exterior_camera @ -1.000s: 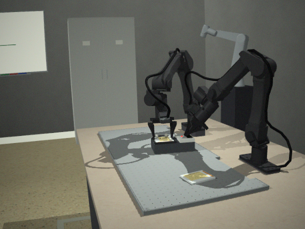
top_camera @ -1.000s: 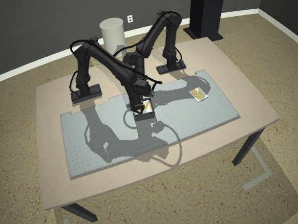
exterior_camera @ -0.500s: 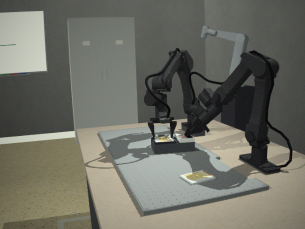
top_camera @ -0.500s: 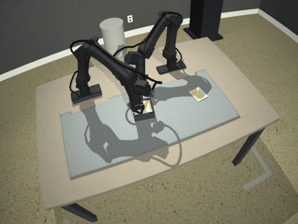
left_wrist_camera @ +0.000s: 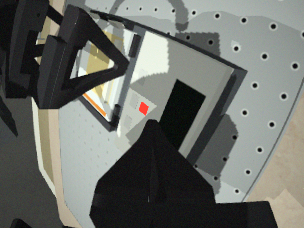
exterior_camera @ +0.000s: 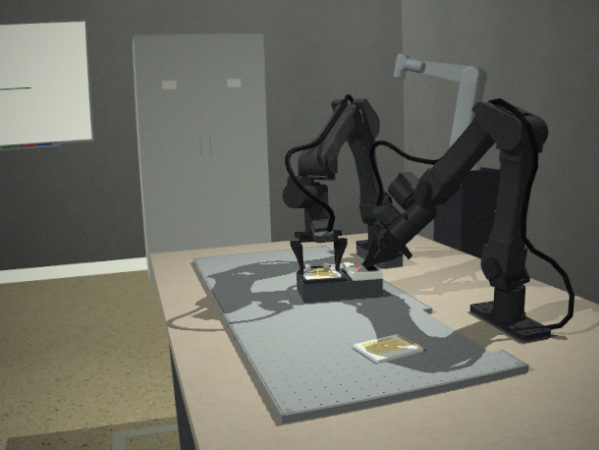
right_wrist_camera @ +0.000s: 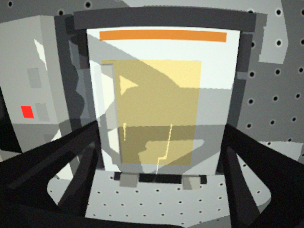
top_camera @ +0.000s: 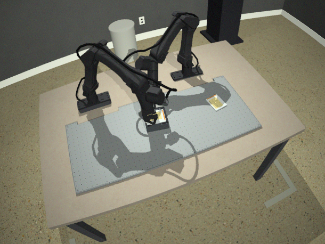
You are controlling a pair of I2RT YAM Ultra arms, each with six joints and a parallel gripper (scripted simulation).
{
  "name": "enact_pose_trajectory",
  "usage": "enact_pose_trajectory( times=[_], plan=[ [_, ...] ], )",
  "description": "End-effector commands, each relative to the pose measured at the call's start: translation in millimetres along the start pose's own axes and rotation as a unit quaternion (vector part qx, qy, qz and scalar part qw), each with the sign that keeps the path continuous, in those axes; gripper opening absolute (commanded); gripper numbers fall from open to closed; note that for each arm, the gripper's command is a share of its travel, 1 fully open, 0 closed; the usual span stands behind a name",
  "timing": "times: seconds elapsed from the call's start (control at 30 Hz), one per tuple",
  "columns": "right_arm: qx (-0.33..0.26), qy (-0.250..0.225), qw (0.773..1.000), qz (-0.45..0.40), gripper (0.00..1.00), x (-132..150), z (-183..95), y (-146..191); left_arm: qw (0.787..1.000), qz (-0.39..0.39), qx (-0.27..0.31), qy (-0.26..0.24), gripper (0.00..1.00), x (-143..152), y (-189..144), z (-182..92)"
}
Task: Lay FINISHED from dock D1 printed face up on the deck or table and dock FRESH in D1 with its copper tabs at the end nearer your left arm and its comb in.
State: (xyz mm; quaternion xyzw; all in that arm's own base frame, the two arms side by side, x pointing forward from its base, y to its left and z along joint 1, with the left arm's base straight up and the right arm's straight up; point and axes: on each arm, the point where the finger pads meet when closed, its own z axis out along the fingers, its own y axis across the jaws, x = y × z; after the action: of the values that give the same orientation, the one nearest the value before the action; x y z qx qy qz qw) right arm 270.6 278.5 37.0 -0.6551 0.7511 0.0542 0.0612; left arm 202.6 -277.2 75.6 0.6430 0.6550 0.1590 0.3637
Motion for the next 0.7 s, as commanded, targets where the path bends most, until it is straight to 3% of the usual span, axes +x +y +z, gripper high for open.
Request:
enact_pose_trajectory(
  times=[0.0, 0.67],
  plan=[
    [0.003, -0.004, 1.0, -0.001, 0.0, -2.1, -2.7, -1.0, 0.997, 0.029, 0.058, 0.032, 0.0, 14.6, -21.1, 4.2],
    [0.003, -0.004, 1.0, -0.001, 0.0, -2.1, -2.7, -1.0, 0.997, 0.029, 0.058, 0.032, 0.0, 0.4, -1.8, 3.2]
  ],
)
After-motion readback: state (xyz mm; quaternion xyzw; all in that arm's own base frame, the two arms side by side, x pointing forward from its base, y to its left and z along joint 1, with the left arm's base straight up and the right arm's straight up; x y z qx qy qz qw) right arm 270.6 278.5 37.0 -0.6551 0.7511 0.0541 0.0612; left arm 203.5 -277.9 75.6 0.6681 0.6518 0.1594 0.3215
